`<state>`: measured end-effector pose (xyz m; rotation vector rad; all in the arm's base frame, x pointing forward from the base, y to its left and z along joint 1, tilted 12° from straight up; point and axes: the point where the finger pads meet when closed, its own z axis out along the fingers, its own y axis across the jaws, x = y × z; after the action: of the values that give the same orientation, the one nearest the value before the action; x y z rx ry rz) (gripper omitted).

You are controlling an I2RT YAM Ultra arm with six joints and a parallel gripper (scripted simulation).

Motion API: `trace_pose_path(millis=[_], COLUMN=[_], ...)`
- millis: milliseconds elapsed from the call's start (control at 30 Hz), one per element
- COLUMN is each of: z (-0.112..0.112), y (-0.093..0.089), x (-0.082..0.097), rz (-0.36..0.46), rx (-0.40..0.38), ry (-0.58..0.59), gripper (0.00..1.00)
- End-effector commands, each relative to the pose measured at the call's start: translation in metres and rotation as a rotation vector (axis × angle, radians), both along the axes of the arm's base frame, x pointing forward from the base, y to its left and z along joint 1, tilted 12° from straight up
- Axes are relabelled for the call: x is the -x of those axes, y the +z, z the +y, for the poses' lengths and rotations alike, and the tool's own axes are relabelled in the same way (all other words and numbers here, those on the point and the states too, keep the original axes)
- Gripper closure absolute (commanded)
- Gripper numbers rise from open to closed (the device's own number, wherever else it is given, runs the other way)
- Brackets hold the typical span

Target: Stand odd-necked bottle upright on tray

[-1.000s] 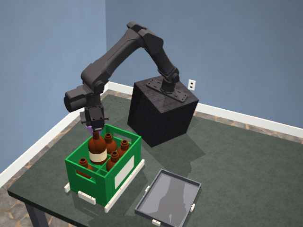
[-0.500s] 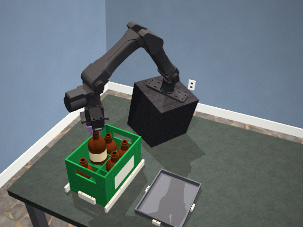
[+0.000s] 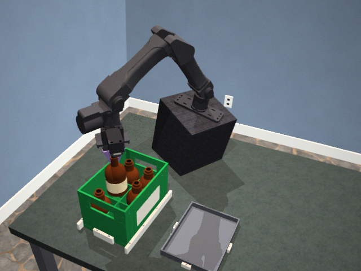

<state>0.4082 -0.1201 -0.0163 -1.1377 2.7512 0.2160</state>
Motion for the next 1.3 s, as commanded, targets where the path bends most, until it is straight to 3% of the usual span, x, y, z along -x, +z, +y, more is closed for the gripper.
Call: trace_pose_path(millis=[0, 700, 1267], z=[-0.011, -0.011, -0.014], y=[0.031, 0.032, 0.044], x=[-0.009, -0.009, -0.008], rz=[-0.054, -0.054, -0.054], rx=[0.014, 0.014, 0.015], ry=[-0.011, -0.011, -0.010], gripper=[1.00, 1.00, 1.00])
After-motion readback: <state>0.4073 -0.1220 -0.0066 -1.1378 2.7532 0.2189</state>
